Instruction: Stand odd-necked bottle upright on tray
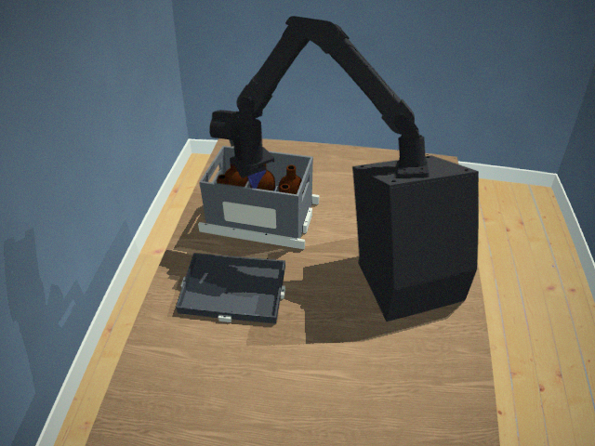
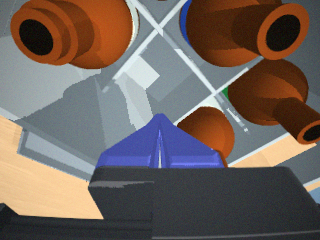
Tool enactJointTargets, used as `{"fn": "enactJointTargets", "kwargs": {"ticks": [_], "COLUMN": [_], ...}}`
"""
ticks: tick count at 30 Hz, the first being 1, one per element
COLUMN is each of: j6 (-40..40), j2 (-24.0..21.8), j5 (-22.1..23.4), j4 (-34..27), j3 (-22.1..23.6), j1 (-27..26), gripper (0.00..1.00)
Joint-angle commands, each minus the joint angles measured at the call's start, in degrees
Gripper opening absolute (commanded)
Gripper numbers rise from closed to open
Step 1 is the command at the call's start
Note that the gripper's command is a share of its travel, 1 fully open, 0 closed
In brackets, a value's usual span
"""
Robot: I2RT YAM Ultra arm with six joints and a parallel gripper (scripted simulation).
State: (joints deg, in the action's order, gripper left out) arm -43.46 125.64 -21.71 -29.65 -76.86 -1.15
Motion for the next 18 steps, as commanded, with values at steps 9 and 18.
{"fn": "enactJointTargets", "kwargs": {"ticks": [9, 18], "j6": [0.34, 0.34], "j2": [-0.44, -0.44], "j5": [-0.19, -0.19], "j4": [0.96, 0.96], "j3": [-1.51, -1.51], "j1": [0.21, 0.21], "gripper": [0.61, 0.61]}}
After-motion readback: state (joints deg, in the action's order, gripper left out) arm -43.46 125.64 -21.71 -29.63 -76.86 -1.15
